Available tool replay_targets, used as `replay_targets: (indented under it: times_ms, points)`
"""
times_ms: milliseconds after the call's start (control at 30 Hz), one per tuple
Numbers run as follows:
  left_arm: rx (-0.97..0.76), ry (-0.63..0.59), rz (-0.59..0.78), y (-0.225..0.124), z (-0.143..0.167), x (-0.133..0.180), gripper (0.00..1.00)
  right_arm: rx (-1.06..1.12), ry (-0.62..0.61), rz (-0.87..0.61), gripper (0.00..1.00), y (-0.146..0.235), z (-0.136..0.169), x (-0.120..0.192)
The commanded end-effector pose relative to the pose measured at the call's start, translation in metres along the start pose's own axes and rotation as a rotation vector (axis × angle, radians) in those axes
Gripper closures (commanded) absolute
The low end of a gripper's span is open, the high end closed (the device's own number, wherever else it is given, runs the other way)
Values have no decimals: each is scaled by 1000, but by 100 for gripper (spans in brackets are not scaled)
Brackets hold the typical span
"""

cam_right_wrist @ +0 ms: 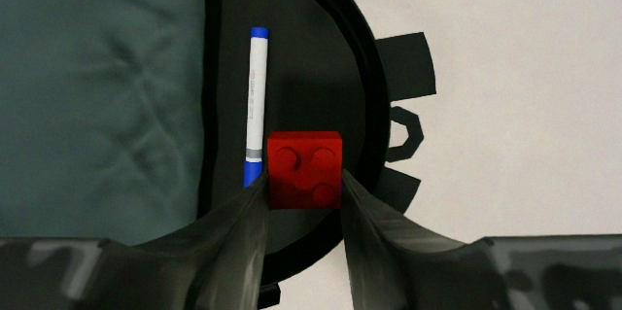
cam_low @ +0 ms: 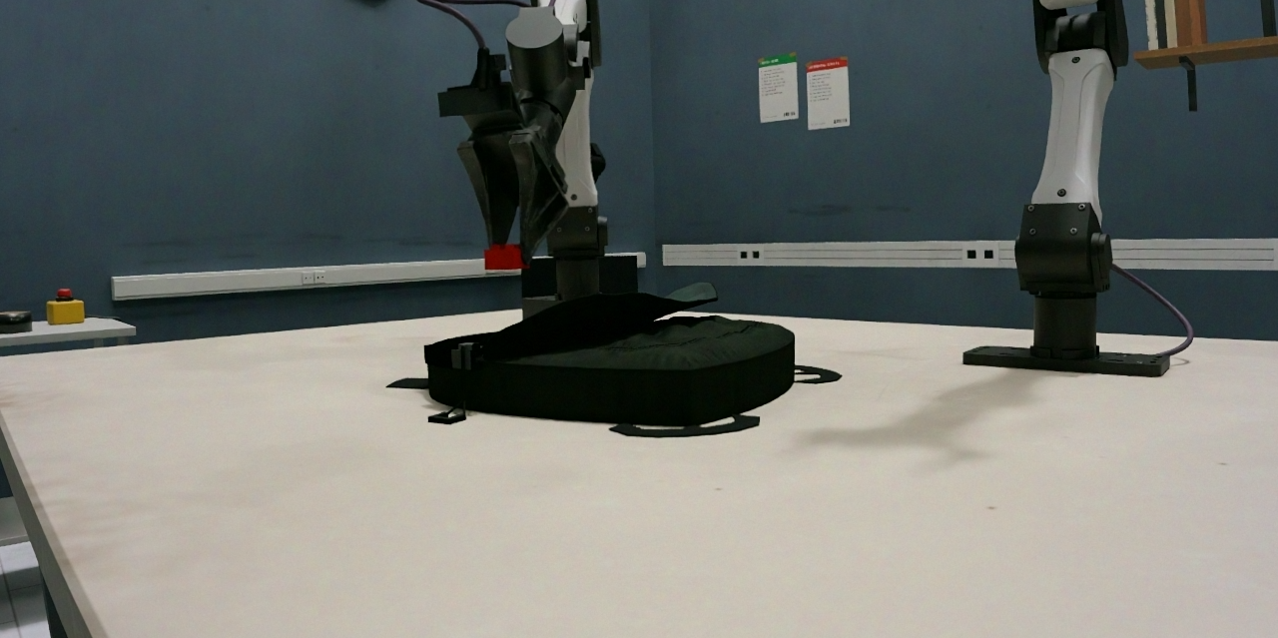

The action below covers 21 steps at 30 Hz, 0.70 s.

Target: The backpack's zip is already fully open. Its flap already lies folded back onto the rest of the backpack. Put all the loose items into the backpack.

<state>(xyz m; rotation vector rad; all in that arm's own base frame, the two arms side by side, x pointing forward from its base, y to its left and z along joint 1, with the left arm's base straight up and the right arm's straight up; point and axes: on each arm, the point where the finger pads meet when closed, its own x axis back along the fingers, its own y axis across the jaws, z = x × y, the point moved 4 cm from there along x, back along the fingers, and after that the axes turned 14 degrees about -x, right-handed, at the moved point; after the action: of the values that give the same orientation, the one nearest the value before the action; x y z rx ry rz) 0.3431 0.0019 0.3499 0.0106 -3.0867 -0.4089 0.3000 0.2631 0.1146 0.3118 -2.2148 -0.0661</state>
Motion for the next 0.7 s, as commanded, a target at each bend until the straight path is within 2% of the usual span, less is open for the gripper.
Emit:
replay_targets:
  times_ms: [0, 33, 67, 467, 567, 600, 667]
  points:
    - [2, -17, -6, 2, -6, 1, 10, -56, -26, 50, 73, -4, -10, -2]
    - [2, -17, -6, 2, -6, 1, 10, -70, -40, 51, 73, -8, -13, -1]
    - [2, -17, -6, 2, -6, 1, 10, -63, -16, 66, 73, -13, 1, -12]
    - [2, -17, -6, 2, -6, 1, 10, -50, -13, 57, 73, -7, 24, -36]
    - [2, -17, -6, 2, -6, 1, 10, -51, -16, 55, 73, -6, 24, -37]
    - [2, -17, -6, 2, -6, 1, 10, -66, -61, 25, 73, 4, 7, -31]
    - [2, -17, -6, 2, -6, 1, 10, -58, -43, 37, 73, 3, 12, -38]
